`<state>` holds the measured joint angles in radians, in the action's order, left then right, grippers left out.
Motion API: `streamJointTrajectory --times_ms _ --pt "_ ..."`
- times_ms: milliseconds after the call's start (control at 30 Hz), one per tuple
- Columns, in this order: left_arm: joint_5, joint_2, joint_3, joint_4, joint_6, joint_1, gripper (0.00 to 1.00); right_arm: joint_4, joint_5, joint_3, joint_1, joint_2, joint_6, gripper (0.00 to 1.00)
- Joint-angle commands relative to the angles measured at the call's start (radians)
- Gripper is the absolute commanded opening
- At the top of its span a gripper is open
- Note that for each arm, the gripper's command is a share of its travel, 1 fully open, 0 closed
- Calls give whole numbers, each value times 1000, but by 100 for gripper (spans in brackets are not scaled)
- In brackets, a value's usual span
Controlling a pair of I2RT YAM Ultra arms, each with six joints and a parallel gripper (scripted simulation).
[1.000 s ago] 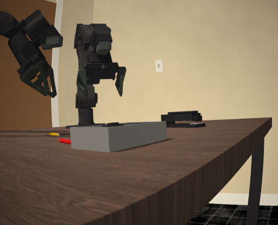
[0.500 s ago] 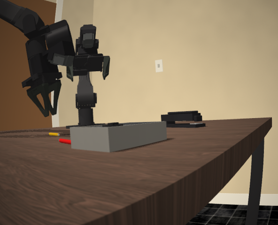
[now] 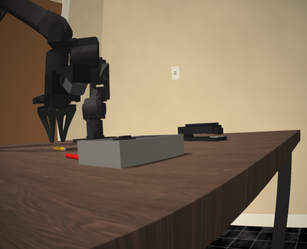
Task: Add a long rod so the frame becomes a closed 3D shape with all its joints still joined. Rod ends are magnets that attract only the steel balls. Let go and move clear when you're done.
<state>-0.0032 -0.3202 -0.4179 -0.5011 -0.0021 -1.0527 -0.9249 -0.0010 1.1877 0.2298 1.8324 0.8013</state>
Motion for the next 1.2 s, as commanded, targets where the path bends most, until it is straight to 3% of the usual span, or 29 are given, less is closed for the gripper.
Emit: streamJointTrajectory --times_ms 0,200,367,900,1167 --pt "2 109 45 -29 -2 -32 100 -21 3 44 -1 10 25 29" --pt "-6 235 89 -47 -5 -70 100 -34 1 44 -1 -4 25 29" --pt "-9 266 97 -44 -2 -84 100 -31 1 45 -1 -4 25 29" --pt "-14 270 98 -45 -3 -89 100 -2 1 71 -3 43 24 29" --pt "-16 262 87 -46 -4 -85 100 42 1 23 -3 63 24 29"
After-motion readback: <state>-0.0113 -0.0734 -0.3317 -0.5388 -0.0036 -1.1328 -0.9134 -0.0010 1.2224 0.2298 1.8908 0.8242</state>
